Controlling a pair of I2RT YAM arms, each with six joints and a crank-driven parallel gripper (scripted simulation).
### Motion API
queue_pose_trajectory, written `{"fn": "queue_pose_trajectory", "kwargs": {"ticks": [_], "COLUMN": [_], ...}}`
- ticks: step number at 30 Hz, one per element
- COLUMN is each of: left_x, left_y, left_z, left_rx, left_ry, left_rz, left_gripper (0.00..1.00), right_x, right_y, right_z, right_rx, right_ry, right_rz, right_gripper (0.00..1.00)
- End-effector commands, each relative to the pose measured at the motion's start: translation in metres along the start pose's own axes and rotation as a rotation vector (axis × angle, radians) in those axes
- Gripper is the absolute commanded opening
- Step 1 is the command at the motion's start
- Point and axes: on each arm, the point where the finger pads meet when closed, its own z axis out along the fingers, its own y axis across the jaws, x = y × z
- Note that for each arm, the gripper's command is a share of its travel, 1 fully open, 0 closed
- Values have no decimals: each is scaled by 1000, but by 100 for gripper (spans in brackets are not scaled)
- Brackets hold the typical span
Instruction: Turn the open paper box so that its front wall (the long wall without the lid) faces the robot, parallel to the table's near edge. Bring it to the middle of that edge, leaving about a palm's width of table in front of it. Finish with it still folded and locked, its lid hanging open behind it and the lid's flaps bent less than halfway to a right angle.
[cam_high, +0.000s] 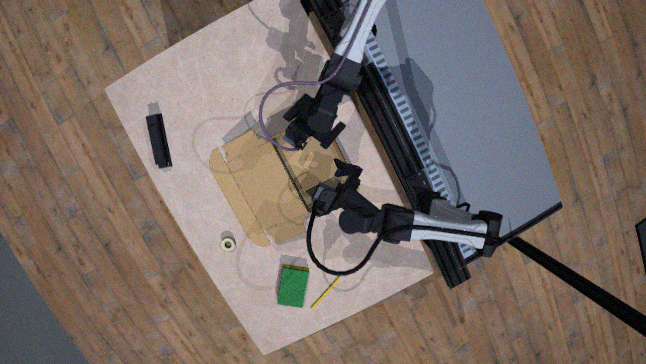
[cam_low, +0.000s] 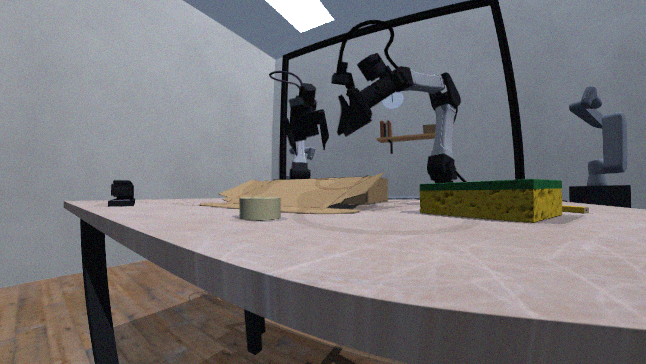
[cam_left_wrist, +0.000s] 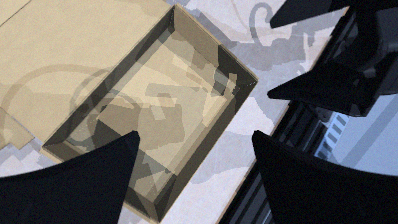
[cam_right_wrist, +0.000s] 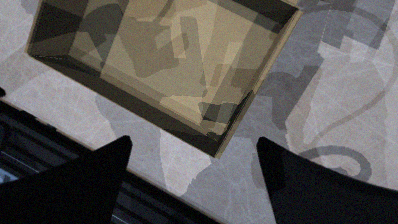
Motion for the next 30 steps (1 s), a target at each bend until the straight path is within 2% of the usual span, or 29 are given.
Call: {"fn": "queue_pose_trajectory", "kwargs": {"ticks": [1, 13, 23, 30], "left_x": [4, 4, 5, 5], "left_y": [0, 0, 0, 0], "left_z": [3, 3, 5, 5], "left_rx": [3, 3, 3, 3], "left_ry": [12, 12, 16, 16], "left_rz": [-2, -2, -4, -4], "left_gripper": [100, 100, 100, 100], "right_x": [-17, 24, 42, 51], "right_y": [12, 37, 43, 39], "right_z": [0, -22, -23, -14], "right_rx": [-92, -315, -381, -369], "right_ry": [-247, -624, -729, -696], "right_rz": [-98, -330, -394, -388], "right_gripper": [100, 100, 100, 100]}}
